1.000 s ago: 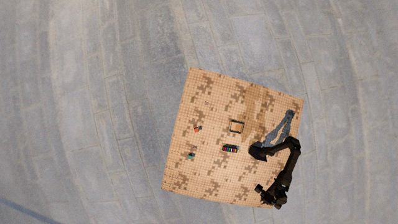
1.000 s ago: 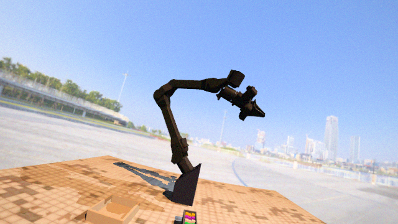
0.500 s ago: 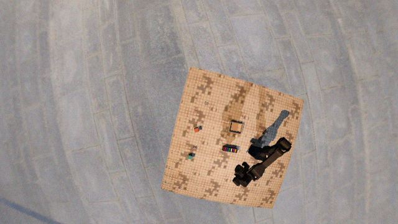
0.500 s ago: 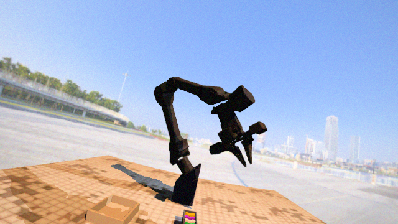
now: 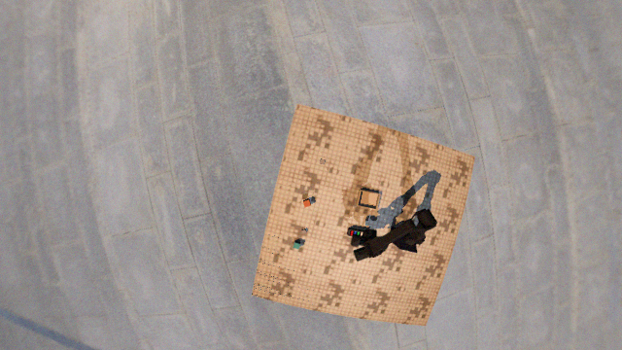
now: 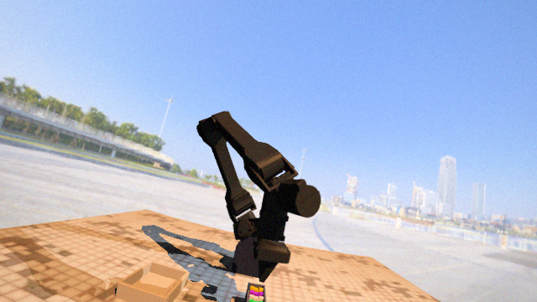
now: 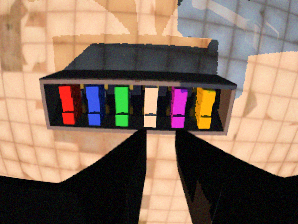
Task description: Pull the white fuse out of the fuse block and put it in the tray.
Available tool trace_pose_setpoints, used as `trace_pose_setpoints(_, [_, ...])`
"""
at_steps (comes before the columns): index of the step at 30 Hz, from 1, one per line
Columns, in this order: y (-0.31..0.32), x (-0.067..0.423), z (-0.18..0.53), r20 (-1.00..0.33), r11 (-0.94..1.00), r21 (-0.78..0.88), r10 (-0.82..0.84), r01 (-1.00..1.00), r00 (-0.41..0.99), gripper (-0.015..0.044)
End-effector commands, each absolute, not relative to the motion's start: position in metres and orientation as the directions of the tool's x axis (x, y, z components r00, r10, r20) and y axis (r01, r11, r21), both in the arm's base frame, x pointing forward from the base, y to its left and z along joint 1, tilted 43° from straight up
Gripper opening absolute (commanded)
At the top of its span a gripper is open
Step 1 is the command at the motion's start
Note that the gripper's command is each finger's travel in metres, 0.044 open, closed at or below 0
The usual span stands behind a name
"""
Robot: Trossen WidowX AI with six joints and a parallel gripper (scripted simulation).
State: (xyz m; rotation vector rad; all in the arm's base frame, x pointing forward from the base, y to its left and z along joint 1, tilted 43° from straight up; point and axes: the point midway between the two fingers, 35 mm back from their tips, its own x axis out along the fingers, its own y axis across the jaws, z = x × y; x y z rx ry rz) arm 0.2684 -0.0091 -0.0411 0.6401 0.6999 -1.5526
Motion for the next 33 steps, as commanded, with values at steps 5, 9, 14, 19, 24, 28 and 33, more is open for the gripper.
trace_pose_setpoints(5, [-0.013, 0.268, -0.041, -0.733, -0.086, -0.049, -0.673, 0.995, -0.094, 0.0074])
trace_pose_setpoints(9, [-0.015, 0.268, -0.044, -0.733, -0.086, -0.048, -0.673, 0.995, -0.094, 0.0074])
trace_pose_setpoints(14, [-0.018, 0.268, -0.048, -0.733, -0.086, -0.048, -0.673, 0.995, -0.094, 0.0074])
trace_pose_setpoints(19, [-0.022, 0.269, -0.051, -0.733, -0.086, -0.048, -0.673, 0.995, -0.093, 0.0074])
trace_pose_setpoints(24, [-0.025, 0.269, -0.055, -0.733, -0.086, -0.048, -0.674, 0.995, -0.093, 0.0074])
trace_pose_setpoints(28, [-0.028, 0.269, -0.058, -0.733, -0.086, -0.048, -0.674, 0.995, -0.093, 0.0074])
trace_pose_setpoints(33, [-0.031, 0.269, -0.061, -0.733, -0.086, -0.048, -0.674, 0.995, -0.094, 0.0074])
